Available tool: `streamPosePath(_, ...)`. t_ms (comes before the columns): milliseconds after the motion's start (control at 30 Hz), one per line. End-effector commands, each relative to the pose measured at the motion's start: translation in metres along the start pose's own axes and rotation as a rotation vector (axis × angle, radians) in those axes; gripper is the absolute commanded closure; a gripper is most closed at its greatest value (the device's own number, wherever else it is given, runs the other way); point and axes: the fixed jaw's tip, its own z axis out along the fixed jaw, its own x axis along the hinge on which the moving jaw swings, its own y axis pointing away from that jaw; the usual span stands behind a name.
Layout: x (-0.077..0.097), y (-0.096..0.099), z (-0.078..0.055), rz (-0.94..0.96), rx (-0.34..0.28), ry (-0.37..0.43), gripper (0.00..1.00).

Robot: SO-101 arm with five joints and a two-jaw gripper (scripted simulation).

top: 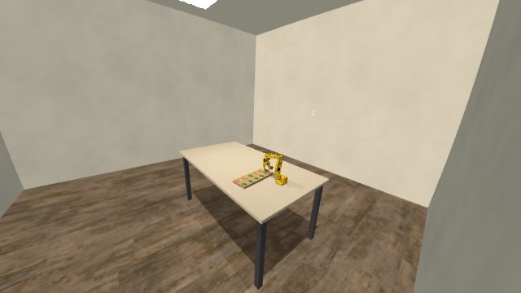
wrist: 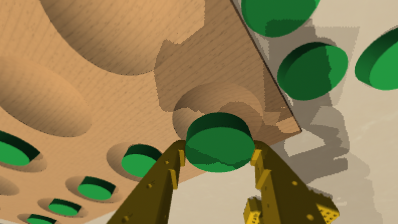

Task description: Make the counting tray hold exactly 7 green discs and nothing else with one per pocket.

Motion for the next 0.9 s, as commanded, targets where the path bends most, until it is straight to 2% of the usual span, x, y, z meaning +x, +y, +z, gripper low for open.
streamPosePath(0,-0.0051,0.0055,-0.0105,-0.003,-0.044,-0.06,1.0)
streamPosePath(867,-0.002,0.0053,-0.0035,-0.003,-0.036,-0.048,1.0)
